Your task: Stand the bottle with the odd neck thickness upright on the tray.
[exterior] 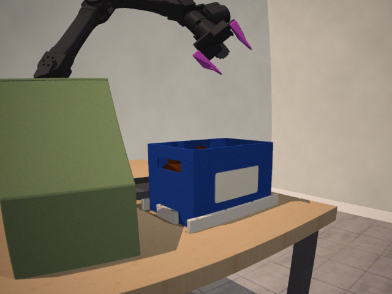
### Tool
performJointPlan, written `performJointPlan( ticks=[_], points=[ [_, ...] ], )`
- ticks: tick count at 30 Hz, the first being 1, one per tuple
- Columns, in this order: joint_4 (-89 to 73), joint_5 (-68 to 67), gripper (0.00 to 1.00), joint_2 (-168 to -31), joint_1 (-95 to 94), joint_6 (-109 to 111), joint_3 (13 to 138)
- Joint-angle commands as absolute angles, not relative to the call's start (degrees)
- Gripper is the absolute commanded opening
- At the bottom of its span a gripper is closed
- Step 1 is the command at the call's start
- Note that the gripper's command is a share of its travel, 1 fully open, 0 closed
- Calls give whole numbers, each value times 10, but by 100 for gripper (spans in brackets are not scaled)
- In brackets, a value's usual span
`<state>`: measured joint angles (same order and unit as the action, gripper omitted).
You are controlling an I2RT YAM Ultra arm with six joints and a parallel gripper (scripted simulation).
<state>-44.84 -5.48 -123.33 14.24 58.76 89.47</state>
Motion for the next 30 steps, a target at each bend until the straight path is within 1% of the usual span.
performJointPlan(
  ticks=[1,22,25,26,30],
  points=[
    [-406,-53,100,-1195,143,537,881],
    [-265,-31,100,-982,92,349,782],
    [-256,-34,100,-977,90,344,776],
    [-242,-30,100,-948,84,318,766],
    [-217,-23,100,-912,76,287,748]
  ],
)
